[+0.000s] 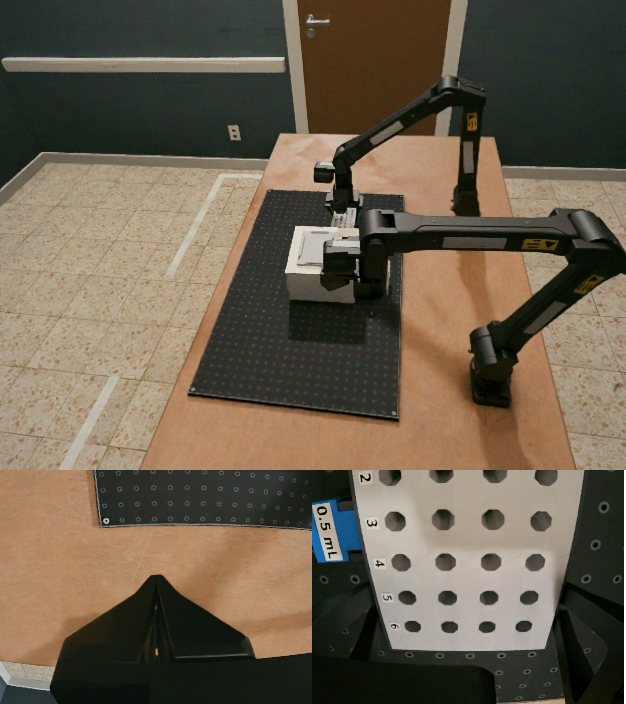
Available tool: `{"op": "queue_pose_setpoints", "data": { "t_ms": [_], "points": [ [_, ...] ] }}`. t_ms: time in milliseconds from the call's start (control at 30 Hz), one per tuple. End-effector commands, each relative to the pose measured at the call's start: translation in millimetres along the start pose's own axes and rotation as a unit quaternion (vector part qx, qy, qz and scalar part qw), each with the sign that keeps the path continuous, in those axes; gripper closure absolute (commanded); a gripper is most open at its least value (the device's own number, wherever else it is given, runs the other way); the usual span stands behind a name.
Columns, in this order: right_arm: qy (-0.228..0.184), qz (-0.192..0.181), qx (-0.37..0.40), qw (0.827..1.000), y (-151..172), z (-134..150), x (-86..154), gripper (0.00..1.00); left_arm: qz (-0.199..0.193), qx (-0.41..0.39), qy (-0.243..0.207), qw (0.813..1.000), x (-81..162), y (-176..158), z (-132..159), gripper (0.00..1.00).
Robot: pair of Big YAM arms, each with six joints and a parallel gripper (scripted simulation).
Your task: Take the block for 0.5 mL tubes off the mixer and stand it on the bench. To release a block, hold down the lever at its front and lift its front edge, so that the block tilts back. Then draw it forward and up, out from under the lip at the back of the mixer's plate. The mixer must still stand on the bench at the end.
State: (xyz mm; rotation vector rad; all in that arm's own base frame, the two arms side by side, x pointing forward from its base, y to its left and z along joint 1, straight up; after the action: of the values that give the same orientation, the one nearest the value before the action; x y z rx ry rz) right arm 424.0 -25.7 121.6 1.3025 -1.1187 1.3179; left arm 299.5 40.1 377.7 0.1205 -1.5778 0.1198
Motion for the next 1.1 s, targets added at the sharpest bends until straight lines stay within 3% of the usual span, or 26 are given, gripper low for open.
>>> {"op": "queue_pose_setpoints", "data": {
  "t_ms": [0,600,1067],
  "points": [
    [0.008,0.061,0.003,0.998,-34.4,10.9,35.6,1.0,0.001,-0.004,-0.025,1.0,24.1,-0.7,-6.5,1.0],
    [0.007,0.06,0.006,0.998,-32.8,9.8,30.4,1.0,0.0,-0.004,-0.032,0.999,29.3,-0.6,-8.1,1.0],
    [0.006,0.056,0.008,0.998,-30.7,6.6,26.9,1.0,0.0,-0.003,-0.007,1.0,10.1,-0.3,-2.9,1.0]
  ]
}}
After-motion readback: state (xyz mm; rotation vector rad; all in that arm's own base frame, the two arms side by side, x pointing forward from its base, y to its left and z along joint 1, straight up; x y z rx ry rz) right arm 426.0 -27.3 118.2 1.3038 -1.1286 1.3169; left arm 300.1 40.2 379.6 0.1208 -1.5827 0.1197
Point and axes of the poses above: on each arm, the point where the finger pads meet when closed, its own x axis back along the fingers, its own y axis across the jaws, z = x × y, the point moved 10 cm from there along x, back along the fingers, and after that the axes turned 9 degrees about x, right-handed, at the moved point
